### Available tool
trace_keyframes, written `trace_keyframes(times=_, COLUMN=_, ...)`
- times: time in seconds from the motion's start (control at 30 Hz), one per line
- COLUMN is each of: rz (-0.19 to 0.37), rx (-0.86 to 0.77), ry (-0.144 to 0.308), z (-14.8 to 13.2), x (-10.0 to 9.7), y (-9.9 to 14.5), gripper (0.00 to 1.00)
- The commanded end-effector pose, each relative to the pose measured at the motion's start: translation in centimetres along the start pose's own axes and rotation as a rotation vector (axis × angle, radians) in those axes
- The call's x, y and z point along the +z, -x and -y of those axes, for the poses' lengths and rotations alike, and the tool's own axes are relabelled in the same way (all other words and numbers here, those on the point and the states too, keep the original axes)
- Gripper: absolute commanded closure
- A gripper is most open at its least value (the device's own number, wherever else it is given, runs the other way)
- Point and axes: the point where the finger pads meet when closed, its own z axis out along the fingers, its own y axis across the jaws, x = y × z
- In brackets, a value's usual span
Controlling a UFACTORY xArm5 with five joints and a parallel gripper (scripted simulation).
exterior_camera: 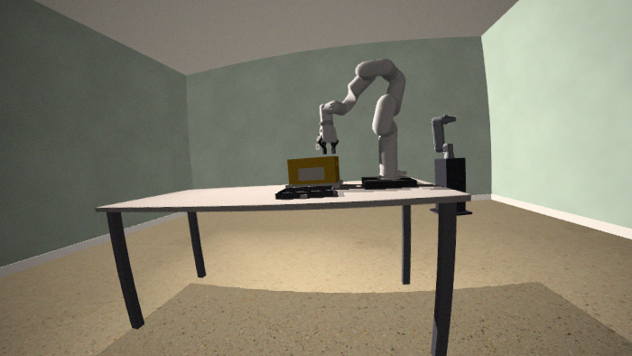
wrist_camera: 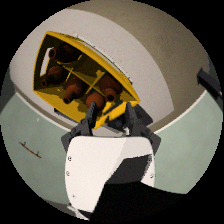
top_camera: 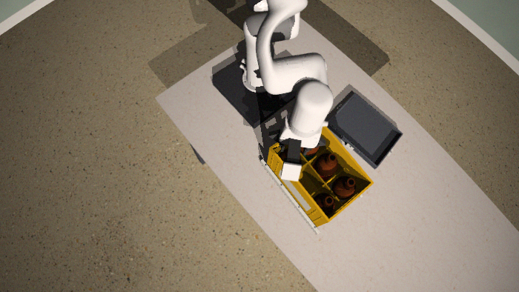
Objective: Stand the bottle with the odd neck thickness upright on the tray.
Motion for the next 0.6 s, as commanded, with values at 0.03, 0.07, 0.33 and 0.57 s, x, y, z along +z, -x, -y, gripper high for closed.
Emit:
trace_keyframes(times=0.03, rz=-0.003, rx=0.0, ry=-0.001, z=0.05, x=0.39, y=-0.1, gripper=0.35)
trace_keyframes(times=0.07, rz=-0.003, rx=0.0, ry=-0.001, z=0.05, x=0.47, y=-0.1, gripper=0.35)
trace_keyframes(times=0.33, rz=-0.003, rx=0.0, ry=-0.001, z=0.06, x=0.91, y=-0.1, gripper=0.35)
trace_keyframes(times=0.57, rz=-0.003, rx=0.0, ry=-0.001, z=0.06, x=0.98, y=-0.1, gripper=0.35)
